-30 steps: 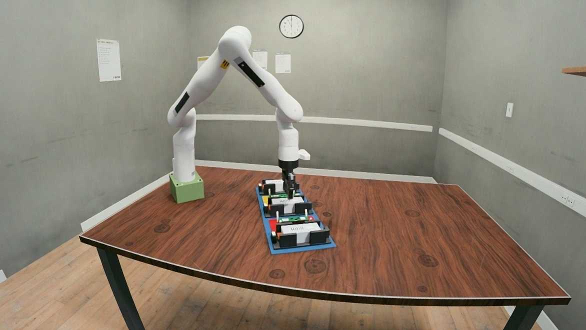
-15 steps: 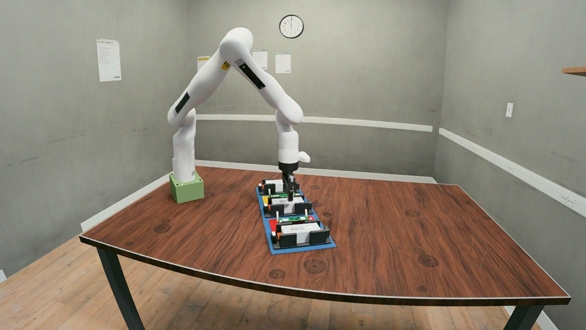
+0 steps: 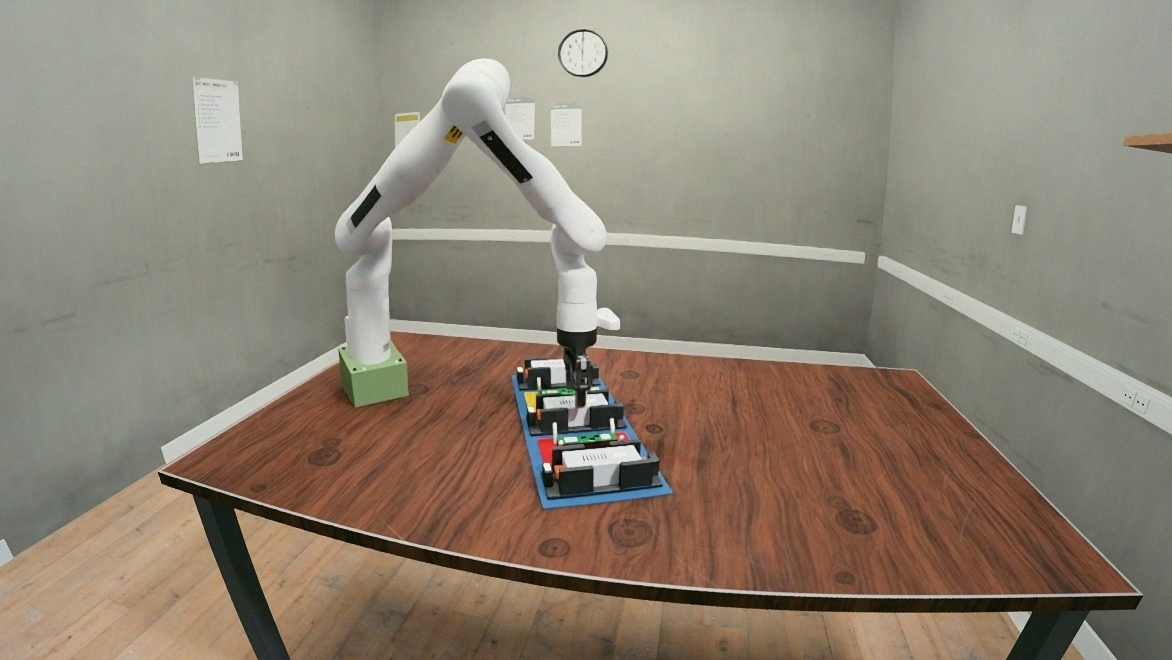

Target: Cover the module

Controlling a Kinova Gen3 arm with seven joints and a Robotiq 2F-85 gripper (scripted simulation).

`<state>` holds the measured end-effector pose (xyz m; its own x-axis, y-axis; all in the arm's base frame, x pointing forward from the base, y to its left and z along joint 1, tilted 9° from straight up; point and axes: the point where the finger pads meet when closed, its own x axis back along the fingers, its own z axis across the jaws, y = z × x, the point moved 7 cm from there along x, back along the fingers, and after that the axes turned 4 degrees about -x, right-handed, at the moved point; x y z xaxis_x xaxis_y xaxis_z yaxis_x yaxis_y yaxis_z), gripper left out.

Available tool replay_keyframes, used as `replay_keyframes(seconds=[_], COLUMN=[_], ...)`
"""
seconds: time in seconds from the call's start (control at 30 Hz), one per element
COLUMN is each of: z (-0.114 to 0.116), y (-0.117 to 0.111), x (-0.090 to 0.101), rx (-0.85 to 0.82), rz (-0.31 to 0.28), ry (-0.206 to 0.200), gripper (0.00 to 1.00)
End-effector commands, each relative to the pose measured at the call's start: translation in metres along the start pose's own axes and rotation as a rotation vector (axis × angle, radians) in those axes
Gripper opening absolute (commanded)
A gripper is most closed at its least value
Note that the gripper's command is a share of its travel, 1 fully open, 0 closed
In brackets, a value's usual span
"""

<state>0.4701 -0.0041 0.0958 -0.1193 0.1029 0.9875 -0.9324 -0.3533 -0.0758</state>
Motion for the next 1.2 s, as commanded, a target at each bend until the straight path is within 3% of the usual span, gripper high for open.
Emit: replay_keyframes(seconds=[0.0,1.17], z=[0.000,0.000], y=[0.000,-0.001], x=[0.001,-0.020], rx=[0.000,0.000], rz=[0.002,0.002], ry=[0.001,0.001], gripper=[1.00,1.00])
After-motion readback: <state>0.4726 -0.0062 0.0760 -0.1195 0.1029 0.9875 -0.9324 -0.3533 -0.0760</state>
